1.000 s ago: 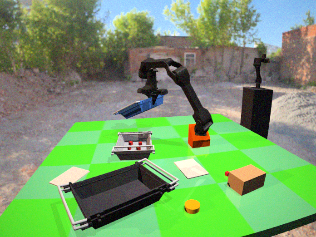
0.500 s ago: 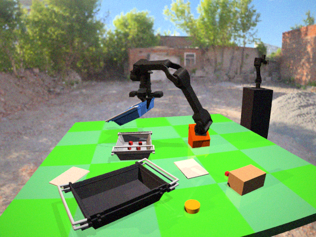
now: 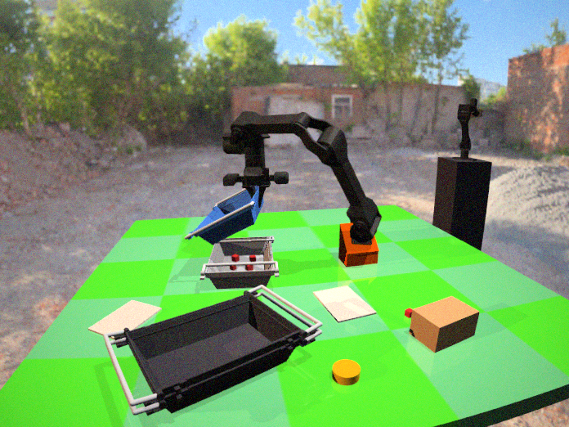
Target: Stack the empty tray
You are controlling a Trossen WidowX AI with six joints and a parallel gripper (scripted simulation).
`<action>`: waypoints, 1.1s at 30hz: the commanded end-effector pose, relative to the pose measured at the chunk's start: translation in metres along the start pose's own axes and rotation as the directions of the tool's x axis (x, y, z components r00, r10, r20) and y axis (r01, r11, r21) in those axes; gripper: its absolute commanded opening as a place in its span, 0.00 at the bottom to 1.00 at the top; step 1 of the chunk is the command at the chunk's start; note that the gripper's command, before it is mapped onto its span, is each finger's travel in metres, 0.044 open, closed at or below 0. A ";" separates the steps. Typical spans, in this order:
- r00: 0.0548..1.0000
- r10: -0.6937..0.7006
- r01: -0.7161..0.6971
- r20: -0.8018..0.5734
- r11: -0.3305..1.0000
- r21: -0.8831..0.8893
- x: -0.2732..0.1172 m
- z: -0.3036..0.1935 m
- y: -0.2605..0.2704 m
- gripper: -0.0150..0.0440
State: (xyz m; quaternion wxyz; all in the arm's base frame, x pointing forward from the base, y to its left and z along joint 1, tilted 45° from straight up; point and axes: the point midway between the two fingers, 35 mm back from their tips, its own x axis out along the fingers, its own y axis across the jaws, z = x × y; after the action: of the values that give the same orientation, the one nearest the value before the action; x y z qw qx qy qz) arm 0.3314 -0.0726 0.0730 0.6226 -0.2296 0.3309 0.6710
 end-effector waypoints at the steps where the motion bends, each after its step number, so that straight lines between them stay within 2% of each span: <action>1: 1.000 -0.028 0.029 0.009 0.996 -0.083 -0.004 0.025 0.000 0.25; 5: 1.000 -0.024 0.026 0.017 0.992 -0.125 -0.001 0.039 0.001 0.25; 33: 1.000 -0.024 0.026 0.017 0.992 -0.125 -0.001 0.039 0.001 0.25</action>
State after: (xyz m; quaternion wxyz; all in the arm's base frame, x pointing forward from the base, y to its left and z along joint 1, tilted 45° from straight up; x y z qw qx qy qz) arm 0.3335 -0.0411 0.0949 0.6104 -0.2616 0.2862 0.6907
